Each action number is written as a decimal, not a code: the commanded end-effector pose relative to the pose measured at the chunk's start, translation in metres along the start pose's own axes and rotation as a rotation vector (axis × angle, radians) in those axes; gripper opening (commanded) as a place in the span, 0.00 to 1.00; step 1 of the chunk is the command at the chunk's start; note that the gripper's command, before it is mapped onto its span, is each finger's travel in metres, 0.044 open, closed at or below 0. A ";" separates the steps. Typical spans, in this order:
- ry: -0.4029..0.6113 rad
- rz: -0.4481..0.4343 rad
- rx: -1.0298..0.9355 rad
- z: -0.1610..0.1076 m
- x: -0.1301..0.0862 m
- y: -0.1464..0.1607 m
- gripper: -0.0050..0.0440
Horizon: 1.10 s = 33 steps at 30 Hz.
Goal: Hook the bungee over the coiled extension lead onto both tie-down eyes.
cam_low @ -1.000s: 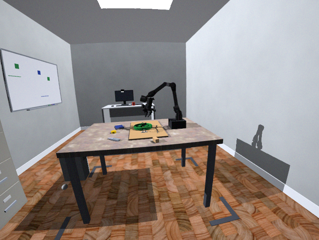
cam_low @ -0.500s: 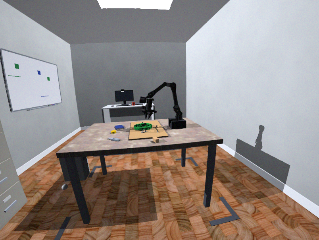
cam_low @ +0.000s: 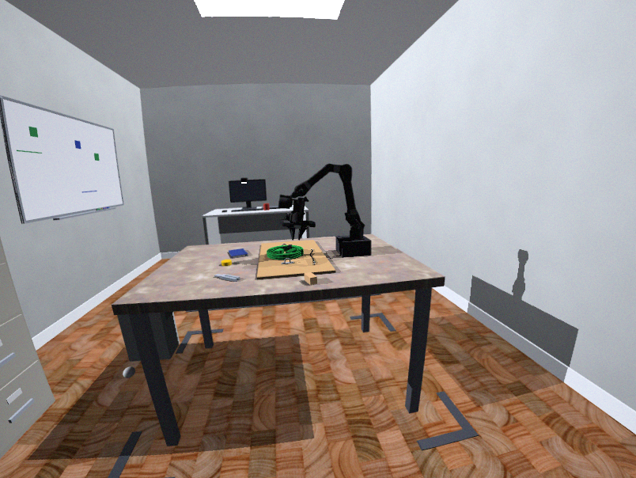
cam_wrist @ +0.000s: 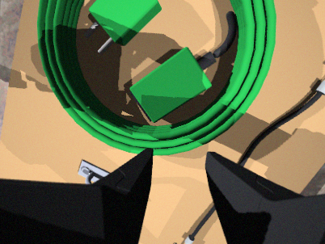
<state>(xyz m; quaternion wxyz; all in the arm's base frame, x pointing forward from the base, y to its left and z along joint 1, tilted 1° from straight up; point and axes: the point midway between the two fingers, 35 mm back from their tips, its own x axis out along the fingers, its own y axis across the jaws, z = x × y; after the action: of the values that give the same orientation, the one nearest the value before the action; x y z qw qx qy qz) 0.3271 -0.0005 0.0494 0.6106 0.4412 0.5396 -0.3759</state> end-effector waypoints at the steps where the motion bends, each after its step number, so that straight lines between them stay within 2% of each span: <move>1: 0.007 -0.015 0.047 -0.020 0.001 0.002 0.41; 23: 0.019 -0.090 0.230 -0.098 0.007 -0.002 0.41; 26: 0.019 -0.088 0.239 -0.102 0.006 -0.001 0.41; 33: 0.010 -0.121 0.302 -0.128 0.009 -0.010 0.41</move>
<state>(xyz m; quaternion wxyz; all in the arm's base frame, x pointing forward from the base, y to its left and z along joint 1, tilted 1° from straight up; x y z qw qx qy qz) 0.2858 0.1052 0.0366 0.5210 0.4917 0.5133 -0.4726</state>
